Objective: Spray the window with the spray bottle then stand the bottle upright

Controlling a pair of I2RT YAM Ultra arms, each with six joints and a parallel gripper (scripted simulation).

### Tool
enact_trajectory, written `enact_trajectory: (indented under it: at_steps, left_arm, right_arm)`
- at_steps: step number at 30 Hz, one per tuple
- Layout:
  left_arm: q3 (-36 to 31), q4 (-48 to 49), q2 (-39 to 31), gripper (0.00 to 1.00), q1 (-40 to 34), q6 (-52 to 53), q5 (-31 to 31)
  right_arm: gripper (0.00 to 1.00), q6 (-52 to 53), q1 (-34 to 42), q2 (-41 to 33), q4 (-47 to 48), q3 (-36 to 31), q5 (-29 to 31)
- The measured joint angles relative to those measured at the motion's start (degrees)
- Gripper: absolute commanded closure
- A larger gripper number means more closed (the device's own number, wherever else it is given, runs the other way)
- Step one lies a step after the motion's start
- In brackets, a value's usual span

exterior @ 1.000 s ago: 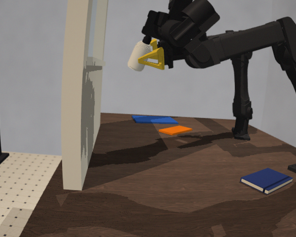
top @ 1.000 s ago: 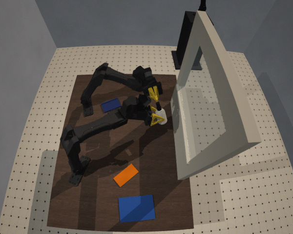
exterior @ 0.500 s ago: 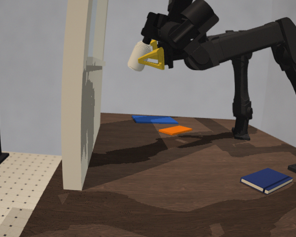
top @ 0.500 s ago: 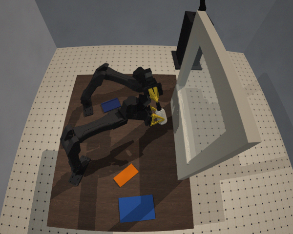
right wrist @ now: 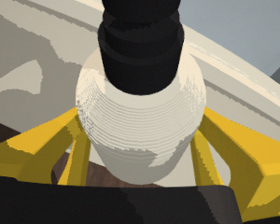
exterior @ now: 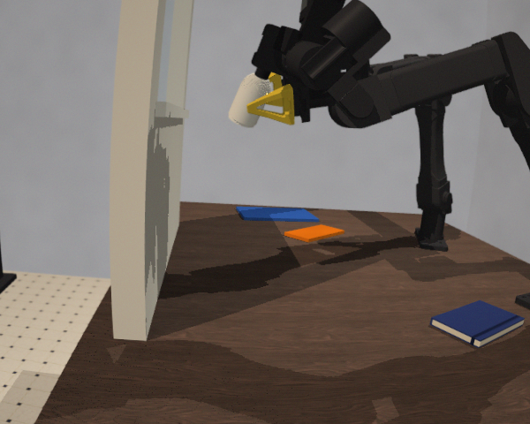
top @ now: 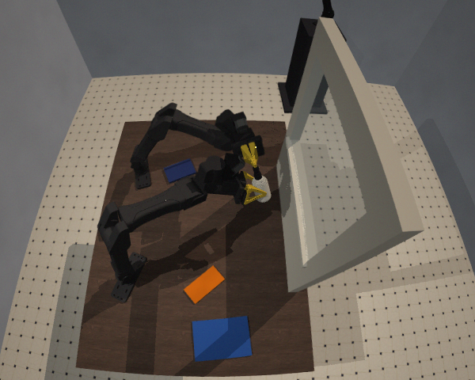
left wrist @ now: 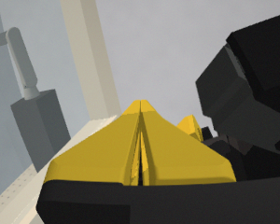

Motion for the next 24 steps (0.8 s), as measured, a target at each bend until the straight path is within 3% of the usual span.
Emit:
enact_trajectory:
  at_steps: [24]
  left_arm:
    - [-0.3, 0.8, 0.5, 1.0, -0.2, 0.6, -0.4]
  right_arm:
    - [1.0, 0.0, 0.0, 0.0, -0.5, 0.0, 0.2]
